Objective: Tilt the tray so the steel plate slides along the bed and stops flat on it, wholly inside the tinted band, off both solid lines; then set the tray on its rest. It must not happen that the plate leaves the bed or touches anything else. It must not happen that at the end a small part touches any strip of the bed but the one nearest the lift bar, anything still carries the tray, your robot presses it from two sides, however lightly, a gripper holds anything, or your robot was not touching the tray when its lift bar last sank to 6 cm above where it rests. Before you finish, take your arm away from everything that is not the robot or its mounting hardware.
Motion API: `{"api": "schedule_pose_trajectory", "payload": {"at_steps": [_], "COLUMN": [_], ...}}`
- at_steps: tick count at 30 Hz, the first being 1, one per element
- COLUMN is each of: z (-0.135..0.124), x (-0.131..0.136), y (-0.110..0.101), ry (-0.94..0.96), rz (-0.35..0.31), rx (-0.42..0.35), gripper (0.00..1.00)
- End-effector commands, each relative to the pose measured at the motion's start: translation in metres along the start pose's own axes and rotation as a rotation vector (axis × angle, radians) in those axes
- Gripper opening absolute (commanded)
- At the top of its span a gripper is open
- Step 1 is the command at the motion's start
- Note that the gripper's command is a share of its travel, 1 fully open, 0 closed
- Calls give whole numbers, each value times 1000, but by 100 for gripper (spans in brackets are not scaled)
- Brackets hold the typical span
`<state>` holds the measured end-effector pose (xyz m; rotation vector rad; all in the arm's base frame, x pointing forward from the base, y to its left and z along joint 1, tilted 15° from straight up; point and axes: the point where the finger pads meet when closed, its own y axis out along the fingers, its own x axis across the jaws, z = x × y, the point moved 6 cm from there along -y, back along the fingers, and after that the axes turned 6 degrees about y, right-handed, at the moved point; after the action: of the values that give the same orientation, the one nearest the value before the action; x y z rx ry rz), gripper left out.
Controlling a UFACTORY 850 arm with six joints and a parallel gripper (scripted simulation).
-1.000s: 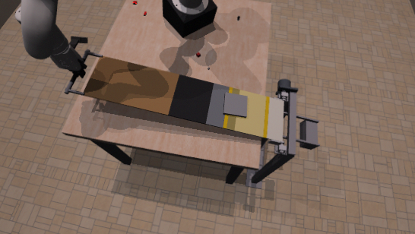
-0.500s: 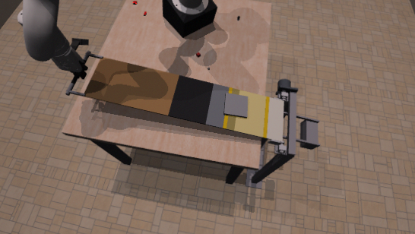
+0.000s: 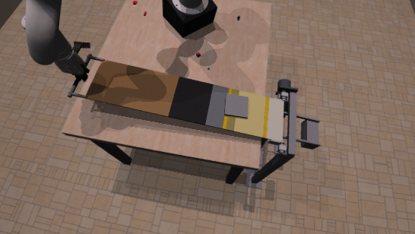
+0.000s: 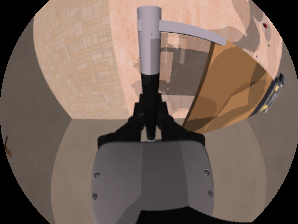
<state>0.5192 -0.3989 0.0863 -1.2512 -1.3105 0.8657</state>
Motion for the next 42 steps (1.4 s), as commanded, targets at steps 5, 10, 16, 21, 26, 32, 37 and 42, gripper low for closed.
{"api": "schedule_pose_trajectory", "payload": {"at_steps": [5,10,16,21,26,32,37,42], "z": [-2,-2,0,-1,-2,-1,-1,-2], "x": [-3,-3,7,-1,-3,5,2,-3], "y": [16,22,-49,3,22,-35,-16,22], "ry": [-1,-1,-1,-1,-1,-1,-1,-1], "rz": [0,0,0,0,0,0,0,0], "rx": [-3,-3,-3,-3,-3,-3,-3,-3], "gripper": [0,0,0,0,0,0,0,0]}}
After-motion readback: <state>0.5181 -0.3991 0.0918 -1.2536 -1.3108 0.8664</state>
